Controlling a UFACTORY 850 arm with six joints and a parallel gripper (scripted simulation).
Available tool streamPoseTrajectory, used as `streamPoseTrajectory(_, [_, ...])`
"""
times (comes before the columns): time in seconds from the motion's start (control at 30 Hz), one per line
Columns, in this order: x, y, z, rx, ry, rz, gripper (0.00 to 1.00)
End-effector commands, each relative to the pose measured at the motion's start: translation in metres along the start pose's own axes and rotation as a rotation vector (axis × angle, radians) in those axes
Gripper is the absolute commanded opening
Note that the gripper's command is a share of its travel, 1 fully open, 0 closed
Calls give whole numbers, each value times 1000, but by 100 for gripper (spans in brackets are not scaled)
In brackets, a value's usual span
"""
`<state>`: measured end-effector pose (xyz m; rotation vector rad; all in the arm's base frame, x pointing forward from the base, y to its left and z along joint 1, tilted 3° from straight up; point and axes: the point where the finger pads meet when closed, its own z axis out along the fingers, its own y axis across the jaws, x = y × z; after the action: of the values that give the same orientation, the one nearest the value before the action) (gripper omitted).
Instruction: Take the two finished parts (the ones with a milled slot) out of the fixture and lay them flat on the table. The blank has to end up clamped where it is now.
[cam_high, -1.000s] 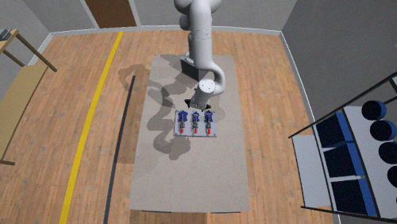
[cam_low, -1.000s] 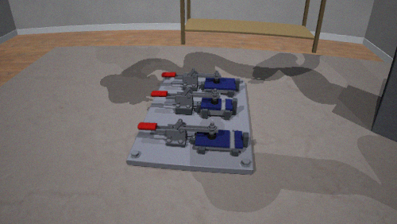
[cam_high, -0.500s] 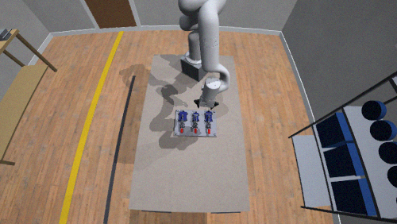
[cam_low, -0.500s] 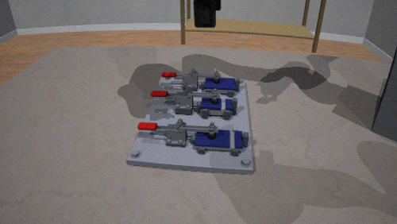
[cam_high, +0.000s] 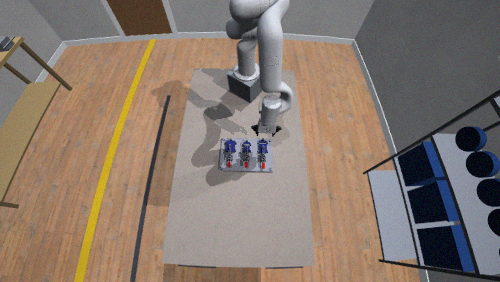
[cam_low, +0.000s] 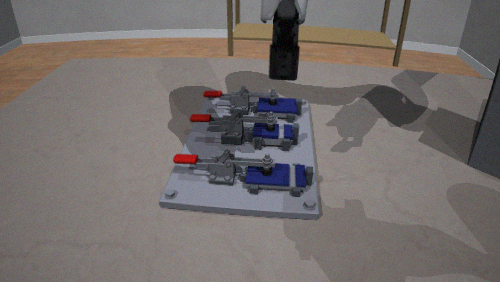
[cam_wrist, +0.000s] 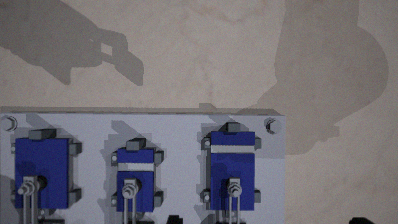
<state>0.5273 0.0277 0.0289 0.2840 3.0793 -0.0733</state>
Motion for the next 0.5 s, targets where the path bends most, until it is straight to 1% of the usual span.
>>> streamPoseTrajectory(0.0, [-1,1,0,-1,-2,-1,100])
streamPoseTrajectory(0.07, [0,1,0,-2,-2,-1,100])
streamPoseTrajectory(0.1, [0,1,0,-2,-2,-1,0])
streamPoseTrajectory(0.47, [0,1,0,-2,-2,-1,0])
